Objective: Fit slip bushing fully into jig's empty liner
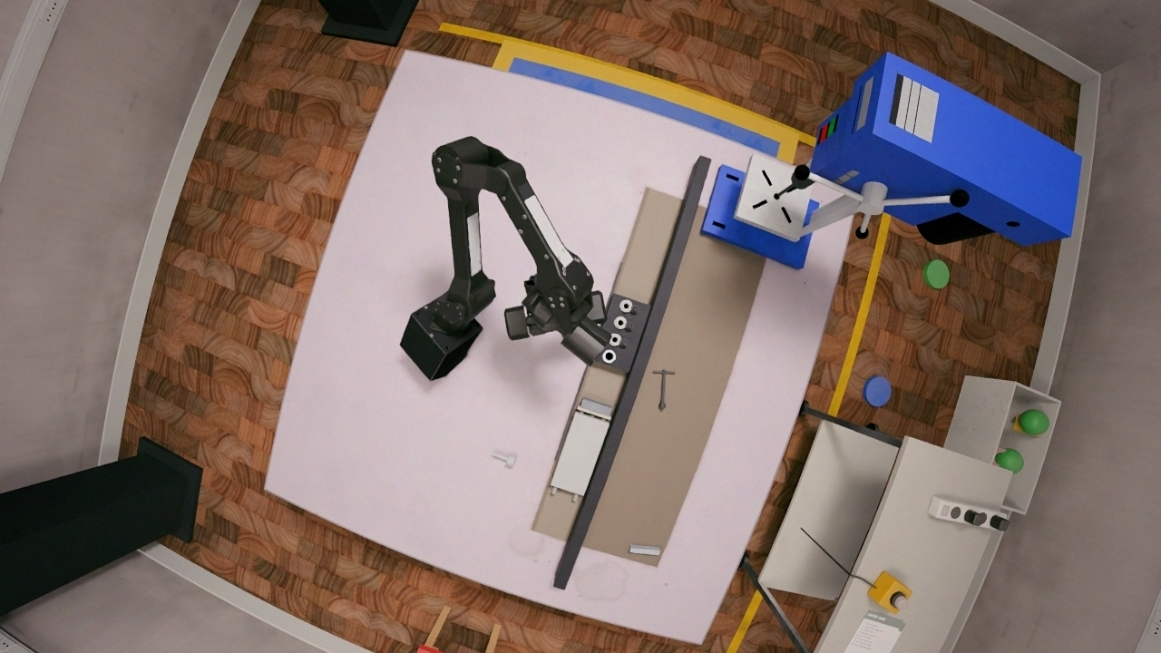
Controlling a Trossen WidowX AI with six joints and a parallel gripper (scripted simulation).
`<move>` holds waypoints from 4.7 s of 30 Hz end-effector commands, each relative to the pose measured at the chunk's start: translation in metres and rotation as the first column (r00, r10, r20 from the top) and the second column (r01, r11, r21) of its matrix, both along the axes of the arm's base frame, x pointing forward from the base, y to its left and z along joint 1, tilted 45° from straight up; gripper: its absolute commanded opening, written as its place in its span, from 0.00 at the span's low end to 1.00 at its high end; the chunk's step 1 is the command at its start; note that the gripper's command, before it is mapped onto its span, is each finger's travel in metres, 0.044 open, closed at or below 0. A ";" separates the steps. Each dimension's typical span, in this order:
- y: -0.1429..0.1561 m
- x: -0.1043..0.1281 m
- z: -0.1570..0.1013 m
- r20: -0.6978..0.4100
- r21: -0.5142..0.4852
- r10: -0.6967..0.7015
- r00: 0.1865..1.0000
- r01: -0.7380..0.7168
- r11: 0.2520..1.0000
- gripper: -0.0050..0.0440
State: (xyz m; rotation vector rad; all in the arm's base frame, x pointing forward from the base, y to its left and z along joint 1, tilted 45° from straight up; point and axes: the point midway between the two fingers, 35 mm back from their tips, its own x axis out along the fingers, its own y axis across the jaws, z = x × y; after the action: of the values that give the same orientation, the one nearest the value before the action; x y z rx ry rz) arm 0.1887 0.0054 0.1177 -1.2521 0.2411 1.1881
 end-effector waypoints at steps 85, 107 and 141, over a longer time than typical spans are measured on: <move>0.054 0.063 -0.093 0.015 0.463 0.361 0.933 -0.326 0.824 0.36; 0.055 0.060 -0.089 0.001 0.395 0.315 0.949 -0.290 0.872 0.33; 0.068 0.045 -0.071 0.001 -0.010 -0.003 1.000 0.003 1.000 0.33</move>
State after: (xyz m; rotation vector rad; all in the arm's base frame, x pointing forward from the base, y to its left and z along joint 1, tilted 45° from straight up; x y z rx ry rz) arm 0.2353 0.0712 0.0434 -1.2218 0.2111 1.2254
